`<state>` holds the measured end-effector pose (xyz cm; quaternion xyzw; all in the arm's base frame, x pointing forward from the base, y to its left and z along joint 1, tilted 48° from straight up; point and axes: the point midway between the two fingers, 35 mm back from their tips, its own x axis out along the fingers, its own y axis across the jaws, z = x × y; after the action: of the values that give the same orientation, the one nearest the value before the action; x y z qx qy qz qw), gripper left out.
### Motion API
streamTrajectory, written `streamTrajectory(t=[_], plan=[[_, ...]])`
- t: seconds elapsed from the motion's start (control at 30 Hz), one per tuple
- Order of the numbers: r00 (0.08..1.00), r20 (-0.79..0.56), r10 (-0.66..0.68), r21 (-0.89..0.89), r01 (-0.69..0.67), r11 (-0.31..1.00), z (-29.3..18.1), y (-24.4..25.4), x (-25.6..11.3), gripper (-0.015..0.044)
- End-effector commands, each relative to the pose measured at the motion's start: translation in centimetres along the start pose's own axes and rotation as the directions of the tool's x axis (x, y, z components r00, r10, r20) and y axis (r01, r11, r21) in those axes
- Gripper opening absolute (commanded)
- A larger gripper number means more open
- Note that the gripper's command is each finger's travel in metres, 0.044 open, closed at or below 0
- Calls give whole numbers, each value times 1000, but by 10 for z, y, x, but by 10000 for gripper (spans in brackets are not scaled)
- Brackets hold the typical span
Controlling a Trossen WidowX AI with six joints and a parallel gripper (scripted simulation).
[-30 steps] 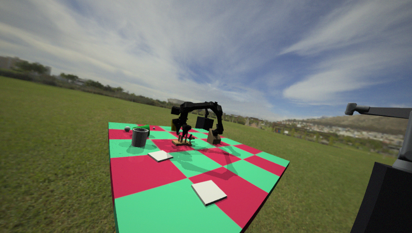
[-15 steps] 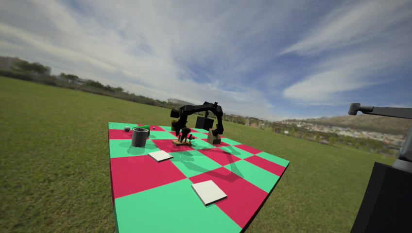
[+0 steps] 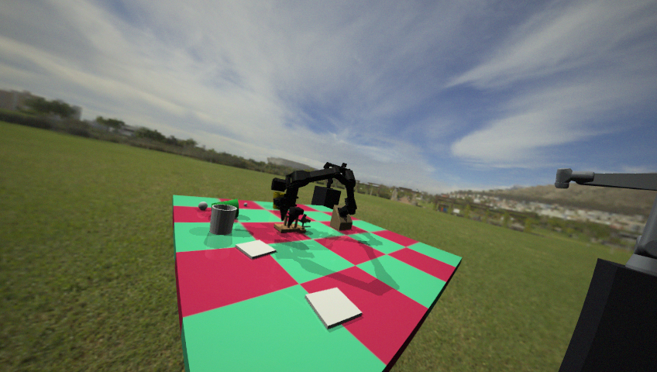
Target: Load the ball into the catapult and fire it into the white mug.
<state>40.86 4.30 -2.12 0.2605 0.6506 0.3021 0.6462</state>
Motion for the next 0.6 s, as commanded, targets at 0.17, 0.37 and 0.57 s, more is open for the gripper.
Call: streamTrajectory(t=[0.17, 0.37, 0.57], plan=[[1000, 0, 0, 0, 0, 1000, 0, 0, -1, 145], [1000, 0, 0, 0, 0, 1000, 0, 0, -3, 85], [1000, 0, -2, 1, 2, 1000, 0, -1, -50, 0]])
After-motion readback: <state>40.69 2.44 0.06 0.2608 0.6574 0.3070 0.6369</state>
